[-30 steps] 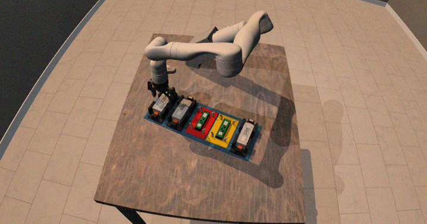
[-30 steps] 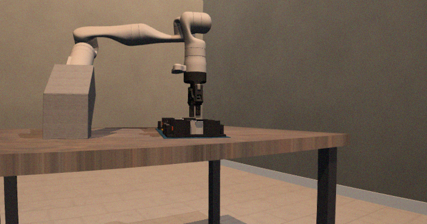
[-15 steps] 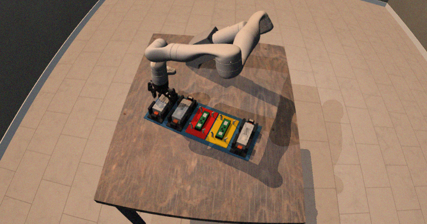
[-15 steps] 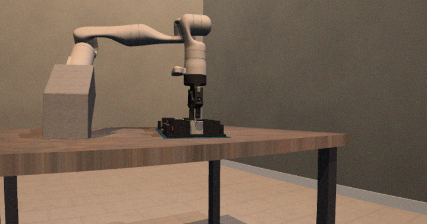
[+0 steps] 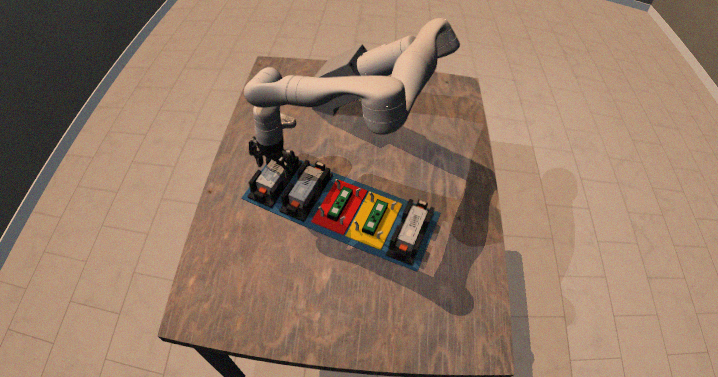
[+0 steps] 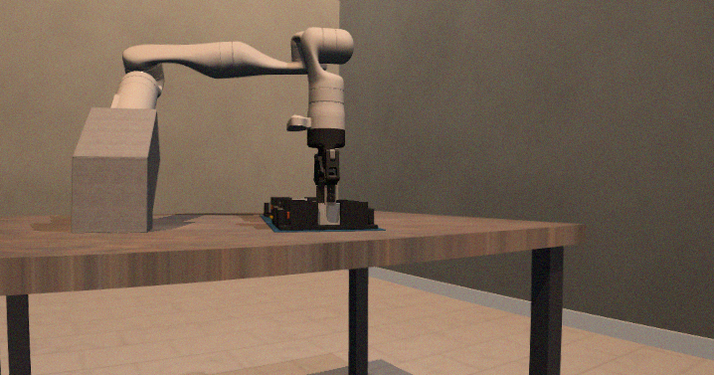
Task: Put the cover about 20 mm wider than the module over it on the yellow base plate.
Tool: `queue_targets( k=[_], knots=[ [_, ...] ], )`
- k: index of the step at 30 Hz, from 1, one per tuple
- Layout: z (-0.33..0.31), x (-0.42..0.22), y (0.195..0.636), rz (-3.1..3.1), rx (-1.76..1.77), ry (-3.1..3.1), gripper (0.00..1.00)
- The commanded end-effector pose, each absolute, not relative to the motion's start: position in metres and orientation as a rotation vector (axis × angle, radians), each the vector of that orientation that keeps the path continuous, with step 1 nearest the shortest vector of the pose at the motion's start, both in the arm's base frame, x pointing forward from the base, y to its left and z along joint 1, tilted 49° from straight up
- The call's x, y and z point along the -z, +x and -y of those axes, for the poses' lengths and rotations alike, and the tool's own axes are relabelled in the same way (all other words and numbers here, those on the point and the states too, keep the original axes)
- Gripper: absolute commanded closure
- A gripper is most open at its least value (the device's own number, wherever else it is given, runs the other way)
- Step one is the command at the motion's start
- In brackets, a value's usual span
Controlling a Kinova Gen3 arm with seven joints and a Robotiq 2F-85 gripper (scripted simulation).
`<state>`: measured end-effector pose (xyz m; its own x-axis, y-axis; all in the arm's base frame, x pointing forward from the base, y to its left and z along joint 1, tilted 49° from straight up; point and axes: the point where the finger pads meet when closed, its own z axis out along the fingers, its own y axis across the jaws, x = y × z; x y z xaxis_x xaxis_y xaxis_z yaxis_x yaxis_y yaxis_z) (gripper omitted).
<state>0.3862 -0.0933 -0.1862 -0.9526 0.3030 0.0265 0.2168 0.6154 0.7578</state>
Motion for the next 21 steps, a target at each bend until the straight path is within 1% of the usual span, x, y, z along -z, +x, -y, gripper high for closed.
queue_targets(
  k=[1,21],
  knots=[
    [0.0927,0.1873,0.3869,-2.728,-1.257,0.441,0.0],
    [0.0832,0.1957,0.3897,-2.728,-1.257,0.441,0.0]
  ],
)
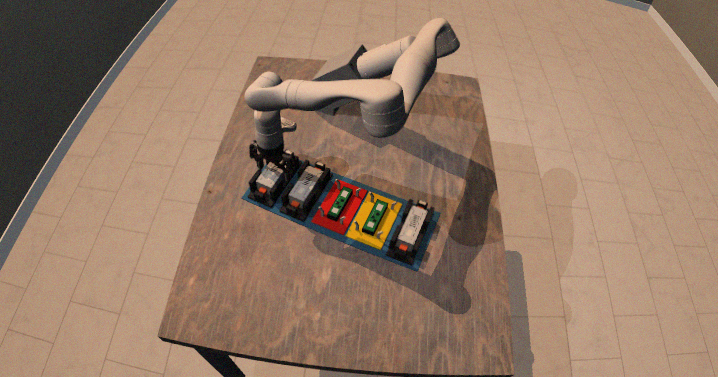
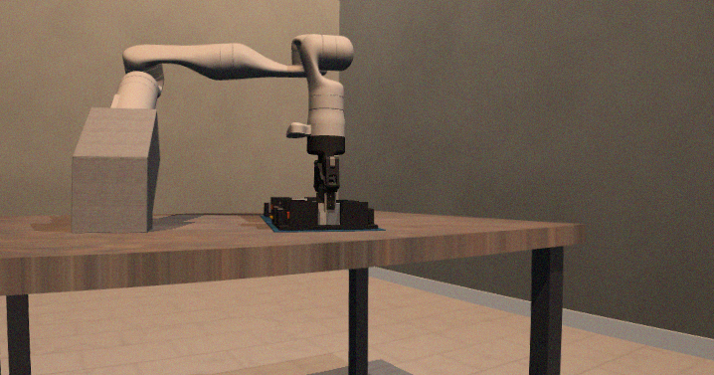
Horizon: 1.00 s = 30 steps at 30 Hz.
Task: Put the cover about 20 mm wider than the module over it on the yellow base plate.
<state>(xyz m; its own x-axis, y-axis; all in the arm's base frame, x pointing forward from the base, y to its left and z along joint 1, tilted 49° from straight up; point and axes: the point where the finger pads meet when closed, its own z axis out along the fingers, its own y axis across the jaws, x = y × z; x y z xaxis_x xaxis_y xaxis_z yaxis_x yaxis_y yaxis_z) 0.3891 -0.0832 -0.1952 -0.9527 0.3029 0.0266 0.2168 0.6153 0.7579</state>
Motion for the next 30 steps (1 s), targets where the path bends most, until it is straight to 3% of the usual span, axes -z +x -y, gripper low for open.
queue_targets(
  k=[1,11,12,30],
  knots=[
    [0.0825,0.1964,0.3899,-2.728,-1.257,0.441,0.0],
    [0.0803,0.1983,0.3905,-2.728,-1.257,0.441,0.0],
    [0.0803,0.1983,0.3905,-2.728,-1.257,0.441,0.3],
    [0.0803,0.1983,0.3905,-2.728,-1.257,0.441,0.3]
  ],
)
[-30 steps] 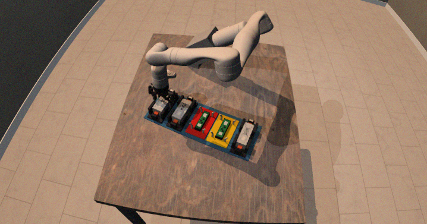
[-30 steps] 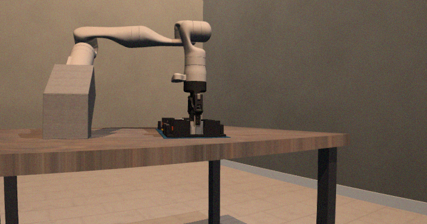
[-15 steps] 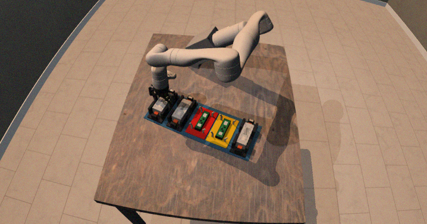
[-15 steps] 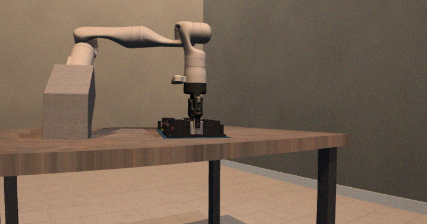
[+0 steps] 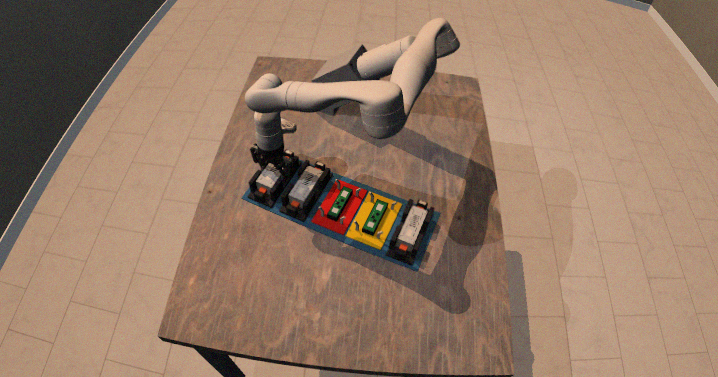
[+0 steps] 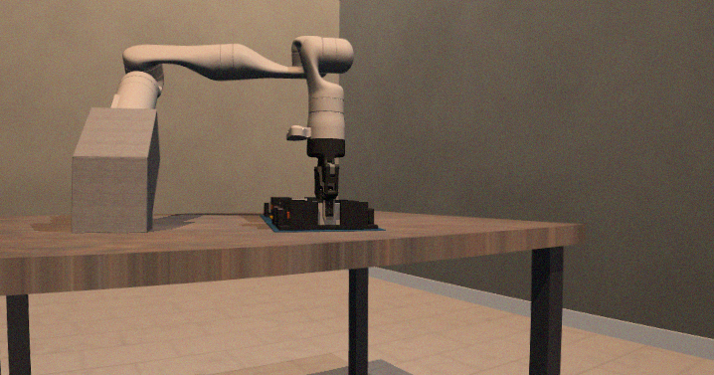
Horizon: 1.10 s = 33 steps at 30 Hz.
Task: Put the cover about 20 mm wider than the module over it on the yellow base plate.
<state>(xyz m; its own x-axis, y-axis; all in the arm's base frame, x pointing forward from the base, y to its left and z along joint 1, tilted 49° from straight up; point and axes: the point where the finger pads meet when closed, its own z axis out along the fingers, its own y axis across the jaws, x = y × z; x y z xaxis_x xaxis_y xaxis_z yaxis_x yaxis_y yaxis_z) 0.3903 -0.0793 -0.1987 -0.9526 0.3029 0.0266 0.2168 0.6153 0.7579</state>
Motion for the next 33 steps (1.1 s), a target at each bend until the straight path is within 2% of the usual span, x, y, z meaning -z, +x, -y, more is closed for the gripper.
queue_targets(
  k=[1,15,16,33],
  knots=[
    [0.0803,0.1983,0.3905,-2.728,-1.257,0.441,0.3],
    [0.0803,0.1983,0.3905,-2.728,-1.257,0.441,0.3],
    [0.0803,0.1983,0.3905,-2.728,-1.257,0.441,1.0],
    [0.0803,0.1983,0.3905,-2.728,-1.257,0.441,1.0]
  ],
)
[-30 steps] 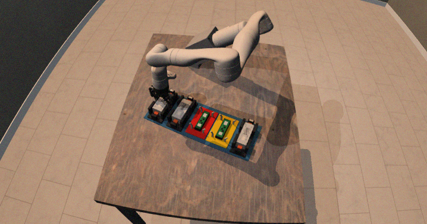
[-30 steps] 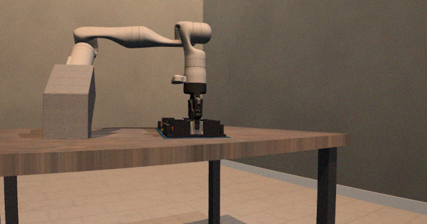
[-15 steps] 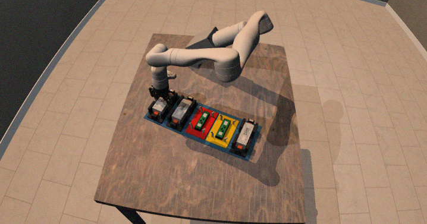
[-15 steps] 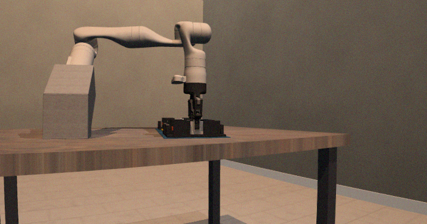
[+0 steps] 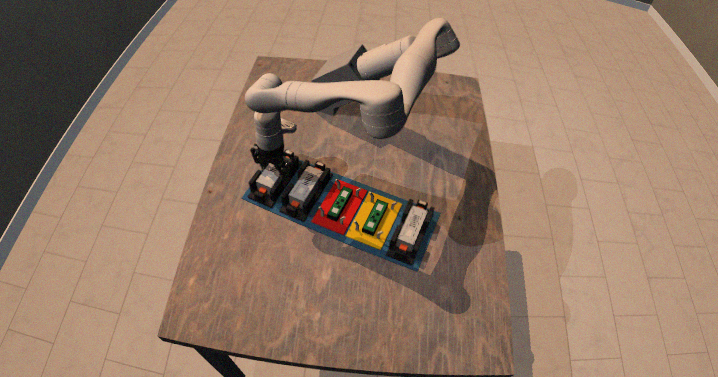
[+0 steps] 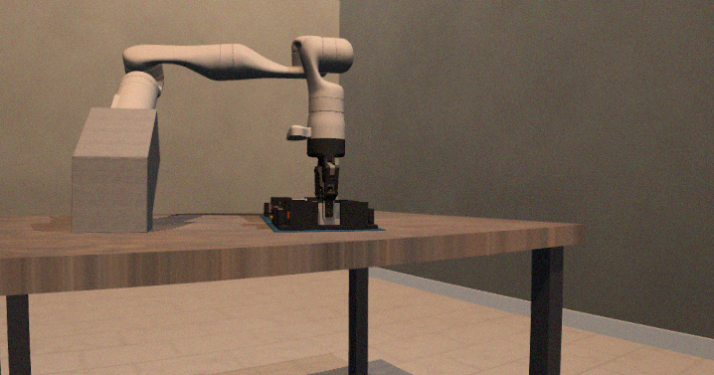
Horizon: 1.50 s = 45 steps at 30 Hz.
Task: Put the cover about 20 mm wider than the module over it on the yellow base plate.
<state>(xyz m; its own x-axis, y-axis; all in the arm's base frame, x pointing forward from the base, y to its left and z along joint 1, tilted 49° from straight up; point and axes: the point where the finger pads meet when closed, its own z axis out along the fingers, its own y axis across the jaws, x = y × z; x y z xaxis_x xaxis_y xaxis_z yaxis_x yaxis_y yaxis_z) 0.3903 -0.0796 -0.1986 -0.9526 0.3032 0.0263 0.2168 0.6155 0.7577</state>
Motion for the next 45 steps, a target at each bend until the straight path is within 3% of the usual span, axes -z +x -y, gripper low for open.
queue_targets(
  k=[1,45],
  knots=[
    [0.08,0.198,0.391,-2.728,-1.257,0.441,1.0],
    [0.124,0.159,0.378,-2.728,-1.257,0.441,1.0]
  ],
)
